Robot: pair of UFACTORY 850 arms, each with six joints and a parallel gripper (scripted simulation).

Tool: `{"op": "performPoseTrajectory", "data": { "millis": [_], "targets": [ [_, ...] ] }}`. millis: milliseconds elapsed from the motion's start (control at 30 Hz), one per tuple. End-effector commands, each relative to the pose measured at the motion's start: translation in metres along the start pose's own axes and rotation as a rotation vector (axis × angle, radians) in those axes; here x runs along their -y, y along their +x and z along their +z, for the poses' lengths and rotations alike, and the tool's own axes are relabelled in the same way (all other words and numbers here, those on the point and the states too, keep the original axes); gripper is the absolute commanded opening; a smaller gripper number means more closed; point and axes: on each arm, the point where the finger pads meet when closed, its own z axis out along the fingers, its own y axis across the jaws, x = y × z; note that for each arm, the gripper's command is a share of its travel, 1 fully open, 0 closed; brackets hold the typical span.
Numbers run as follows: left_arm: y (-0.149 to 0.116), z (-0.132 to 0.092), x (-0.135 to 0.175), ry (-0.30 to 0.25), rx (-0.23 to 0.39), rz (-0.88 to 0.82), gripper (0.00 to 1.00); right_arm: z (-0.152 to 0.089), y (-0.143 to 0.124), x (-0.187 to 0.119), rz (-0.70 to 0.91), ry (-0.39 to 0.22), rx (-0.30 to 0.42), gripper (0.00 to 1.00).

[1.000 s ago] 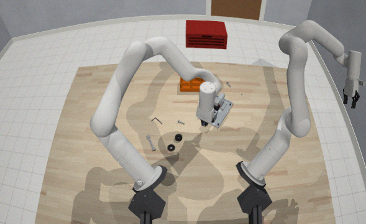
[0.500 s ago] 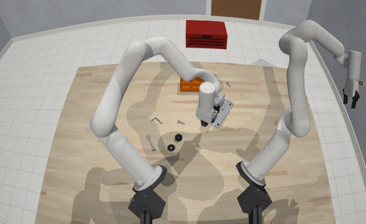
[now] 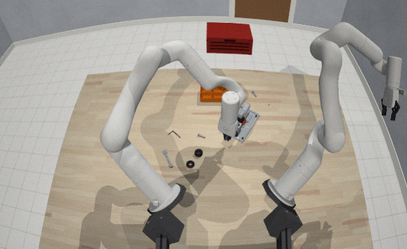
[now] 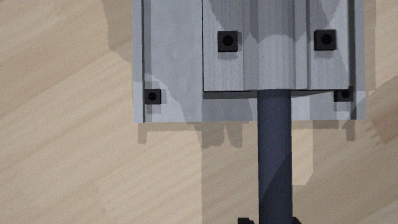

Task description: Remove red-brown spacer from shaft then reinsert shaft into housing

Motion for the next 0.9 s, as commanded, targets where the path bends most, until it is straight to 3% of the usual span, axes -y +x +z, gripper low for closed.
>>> {"op": "performPoseTrajectory", "data": {
  "millis": [0,867],
  "targets": [
    [0.0015,-0.0007,-0.0002,-0.001,-0.002,0.000,0.00,-0.0006,0.0003,-0.0001,0.000,0.000,-0.001,1.00],
    [0.0045,-0.0008,-0.0001,-0.001,-0.002,0.000,0.00,-0.0006,0.0003,-0.0001,0.000,0.000,-0.001,1.00]
  ]
}}
